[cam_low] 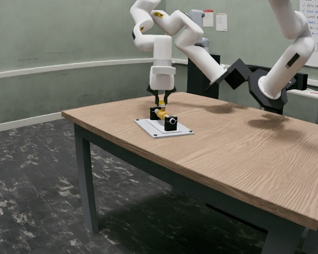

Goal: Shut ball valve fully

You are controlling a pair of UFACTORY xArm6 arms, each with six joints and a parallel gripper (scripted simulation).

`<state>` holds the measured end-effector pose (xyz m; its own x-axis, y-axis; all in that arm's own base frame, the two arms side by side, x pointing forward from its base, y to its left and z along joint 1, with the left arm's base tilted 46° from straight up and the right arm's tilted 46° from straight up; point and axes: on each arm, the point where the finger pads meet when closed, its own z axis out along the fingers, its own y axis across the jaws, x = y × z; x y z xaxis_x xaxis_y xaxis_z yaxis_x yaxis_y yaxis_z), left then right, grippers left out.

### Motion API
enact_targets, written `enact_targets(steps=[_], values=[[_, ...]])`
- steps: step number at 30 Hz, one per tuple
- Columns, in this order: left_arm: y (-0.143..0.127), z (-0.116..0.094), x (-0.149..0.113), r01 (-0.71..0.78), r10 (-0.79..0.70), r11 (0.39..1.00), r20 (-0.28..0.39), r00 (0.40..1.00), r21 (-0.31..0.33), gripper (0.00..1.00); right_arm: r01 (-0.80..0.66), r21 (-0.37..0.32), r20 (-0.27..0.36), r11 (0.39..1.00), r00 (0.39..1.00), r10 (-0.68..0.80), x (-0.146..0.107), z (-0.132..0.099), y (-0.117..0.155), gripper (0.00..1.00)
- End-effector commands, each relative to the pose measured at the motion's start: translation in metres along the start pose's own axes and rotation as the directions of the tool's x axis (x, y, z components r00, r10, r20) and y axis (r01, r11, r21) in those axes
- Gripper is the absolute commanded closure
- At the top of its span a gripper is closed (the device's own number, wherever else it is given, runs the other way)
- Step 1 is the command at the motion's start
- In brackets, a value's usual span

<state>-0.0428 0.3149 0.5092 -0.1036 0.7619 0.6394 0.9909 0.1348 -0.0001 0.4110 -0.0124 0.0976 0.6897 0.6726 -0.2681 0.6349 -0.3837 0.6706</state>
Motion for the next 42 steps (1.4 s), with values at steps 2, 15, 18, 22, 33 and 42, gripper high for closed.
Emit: enact_targets(steps=[2,15,18,22,33,42], values=[[0.000,-0.001,0.001,0.000,0.000,1.000,-0.004,1.000,0.000,0.00,-0.031,-0.001,-0.002,1.000,1.000,0.031,0.001,-0.001,-0.002,1.00],[0.000,-0.001,0.001,0.000,0.000,1.000,-0.004,1.000,0.000,0.00,-0.098,-0.001,-0.002,0.995,0.995,0.098,0.001,-0.001,-0.007,1.00],[0.000,-0.001,0.001,0.000,0.000,1.000,-0.004,1.000,0.000,0.00,-0.130,-0.001,-0.002,0.992,0.992,0.130,0.001,-0.001,-0.009,1.00],[0.000,-0.001,0.001,0.000,0.000,1.000,-0.004,1.000,0.000,0.00,-0.141,-0.001,-0.002,0.990,0.990,0.141,0.001,-0.001,-0.010,1.00],[0.000,-0.001,0.001,0.000,0.000,1.000,-0.004,1.000,0.000,0.00,-0.201,0.000,-0.002,0.980,0.980,0.201,0.002,-0.001,-0.015,1.00],[0.000,-0.001,0.001,0.000,0.000,1.000,-0.004,1.000,0.000,0.00,-0.263,0.000,-0.002,0.965,0.965,0.263,0.003,-0.001,-0.019,1.00]])
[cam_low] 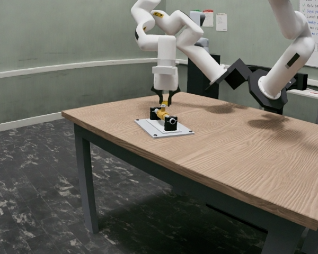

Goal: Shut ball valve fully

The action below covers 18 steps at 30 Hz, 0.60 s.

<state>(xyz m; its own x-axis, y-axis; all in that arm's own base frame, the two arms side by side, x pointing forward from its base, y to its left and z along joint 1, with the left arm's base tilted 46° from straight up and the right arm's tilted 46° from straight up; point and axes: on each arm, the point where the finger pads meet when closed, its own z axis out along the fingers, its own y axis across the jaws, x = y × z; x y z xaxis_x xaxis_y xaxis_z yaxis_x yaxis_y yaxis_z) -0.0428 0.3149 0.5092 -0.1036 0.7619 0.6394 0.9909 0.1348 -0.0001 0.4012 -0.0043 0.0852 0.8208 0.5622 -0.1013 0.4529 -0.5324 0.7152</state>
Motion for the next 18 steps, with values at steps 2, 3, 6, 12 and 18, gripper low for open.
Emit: enact_targets(steps=[2,3,6,12,18], values=[[-0.0001,-0.0014,0.0008,0.000,0.000,1.000,-0.004,1.000,0.000,0.00,-0.048,0.000,-0.003,0.999,0.999,0.048,0.0009,-0.0006,-0.0035,1.00],[-0.0001,-0.0014,0.0008,0.000,0.000,1.000,-0.004,1.000,0.000,0.00,-0.052,0.000,-0.003,0.999,0.999,0.052,0.0009,-0.0006,-0.0038,1.00],[-0.0001,-0.0014,0.0008,0.000,0.000,1.000,-0.004,1.000,0.000,0.00,-0.054,0.000,-0.003,0.999,0.999,0.054,0.0009,-0.0006,-0.0039,1.00],[-0.0001,-0.0014,0.0008,0.000,0.000,1.000,-0.004,1.000,0.000,0.00,-0.100,0.000,-0.003,0.995,0.995,0.100,0.0012,-0.0006,-0.0073,1.00],[-0.0001,-0.0014,0.0008,0.000,0.000,1.000,-0.004,1.000,0.000,0.00,-0.131,0.000,-0.003,0.991,0.991,0.131,0.0015,-0.0006,-0.0096,1.00]])
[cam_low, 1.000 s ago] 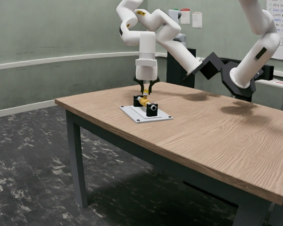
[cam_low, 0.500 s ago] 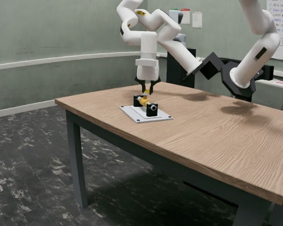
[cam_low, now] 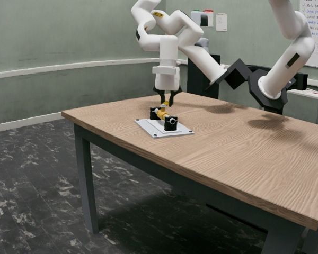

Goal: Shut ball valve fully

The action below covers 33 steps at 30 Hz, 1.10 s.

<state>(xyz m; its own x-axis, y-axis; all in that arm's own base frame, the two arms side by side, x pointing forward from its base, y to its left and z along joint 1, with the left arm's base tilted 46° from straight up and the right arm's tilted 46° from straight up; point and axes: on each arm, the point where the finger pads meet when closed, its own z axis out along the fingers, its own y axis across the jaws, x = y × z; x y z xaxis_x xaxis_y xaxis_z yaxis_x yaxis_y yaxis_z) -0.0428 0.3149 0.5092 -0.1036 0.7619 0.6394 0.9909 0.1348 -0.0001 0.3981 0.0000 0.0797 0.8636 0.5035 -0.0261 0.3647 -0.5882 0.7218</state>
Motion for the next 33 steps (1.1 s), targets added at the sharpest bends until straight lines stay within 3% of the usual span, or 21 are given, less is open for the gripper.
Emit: enact_targets(steps=[1,33], values=[[0.000,-0.001,0.001,0.000,0.000,1.000,-0.004,1.000,0.000,0.00,-0.039,0.000,-0.003,0.999,0.999,0.039,0.001,-0.001,-0.003,1.00],[0.000,-0.001,0.001,0.000,0.000,1.000,-0.004,1.000,0.000,0.00,-0.210,0.001,-0.003,0.978,0.978,0.210,0.002,-0.001,-0.015,1.00]])
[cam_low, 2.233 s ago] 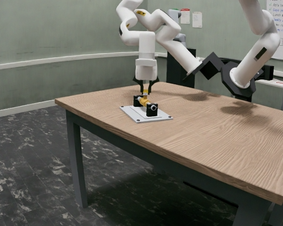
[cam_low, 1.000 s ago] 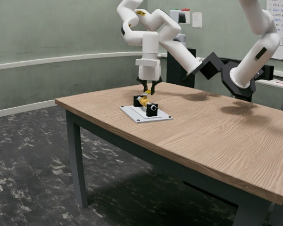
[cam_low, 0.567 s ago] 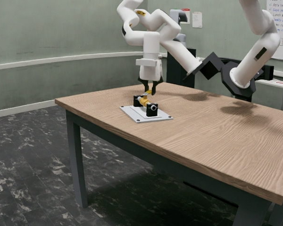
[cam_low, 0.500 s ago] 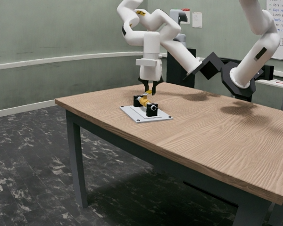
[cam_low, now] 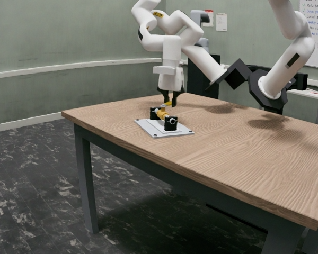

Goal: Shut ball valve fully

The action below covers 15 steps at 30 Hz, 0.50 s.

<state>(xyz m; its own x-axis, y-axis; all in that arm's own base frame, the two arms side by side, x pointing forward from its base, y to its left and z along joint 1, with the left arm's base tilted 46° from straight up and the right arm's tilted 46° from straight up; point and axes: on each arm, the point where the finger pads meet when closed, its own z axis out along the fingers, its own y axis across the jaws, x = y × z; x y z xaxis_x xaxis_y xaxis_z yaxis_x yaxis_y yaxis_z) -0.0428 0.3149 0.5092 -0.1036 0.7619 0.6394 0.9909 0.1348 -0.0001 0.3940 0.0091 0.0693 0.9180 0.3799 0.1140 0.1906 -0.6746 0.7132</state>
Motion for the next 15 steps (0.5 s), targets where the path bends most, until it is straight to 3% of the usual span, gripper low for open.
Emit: enact_targets(steps=[1,15], values=[[-0.0001,-0.0014,0.0008,0.000,0.000,1.000,-0.004,1.000,0.000,0.00,-0.021,0.001,-0.003,1.000,1.000,0.021,0.0009,-0.0007,-0.0017,1.00],[-0.0001,-0.0014,0.0008,0.000,0.000,1.000,-0.004,1.000,0.000,0.00,-0.114,0.001,-0.003,0.993,0.993,0.114,0.0014,-0.0007,-0.0086,1.00]])
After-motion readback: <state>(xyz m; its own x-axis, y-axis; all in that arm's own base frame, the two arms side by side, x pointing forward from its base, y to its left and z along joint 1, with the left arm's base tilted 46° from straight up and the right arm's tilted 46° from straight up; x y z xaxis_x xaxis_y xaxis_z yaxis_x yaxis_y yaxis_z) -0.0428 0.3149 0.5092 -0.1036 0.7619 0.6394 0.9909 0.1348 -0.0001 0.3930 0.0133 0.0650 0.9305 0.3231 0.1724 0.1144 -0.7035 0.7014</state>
